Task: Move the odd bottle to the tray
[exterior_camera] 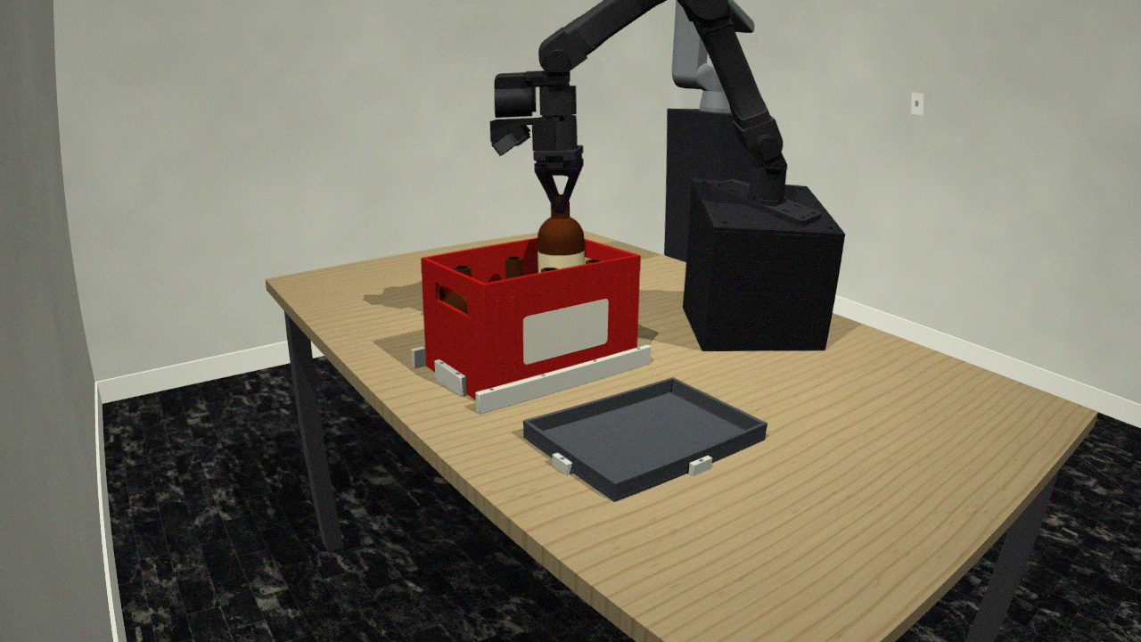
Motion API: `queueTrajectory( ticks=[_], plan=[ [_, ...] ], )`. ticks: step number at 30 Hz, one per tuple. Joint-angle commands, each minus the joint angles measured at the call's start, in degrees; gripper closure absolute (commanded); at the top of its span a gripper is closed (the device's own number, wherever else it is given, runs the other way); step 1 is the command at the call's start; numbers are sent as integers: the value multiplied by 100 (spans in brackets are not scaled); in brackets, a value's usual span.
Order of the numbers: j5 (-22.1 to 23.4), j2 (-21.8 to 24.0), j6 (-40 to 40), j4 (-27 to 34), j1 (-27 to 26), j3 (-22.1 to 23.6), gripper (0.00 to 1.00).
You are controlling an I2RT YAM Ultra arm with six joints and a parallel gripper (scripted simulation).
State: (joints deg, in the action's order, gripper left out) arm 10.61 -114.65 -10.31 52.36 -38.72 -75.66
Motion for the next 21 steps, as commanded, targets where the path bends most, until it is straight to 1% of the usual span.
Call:
queueTrajectory(
  ticks=[1, 21],
  plan=[
    [4, 285, 50, 188, -123, -301, 100],
    [5, 394, 112, 644, -184, -637, 100]
  ],
)
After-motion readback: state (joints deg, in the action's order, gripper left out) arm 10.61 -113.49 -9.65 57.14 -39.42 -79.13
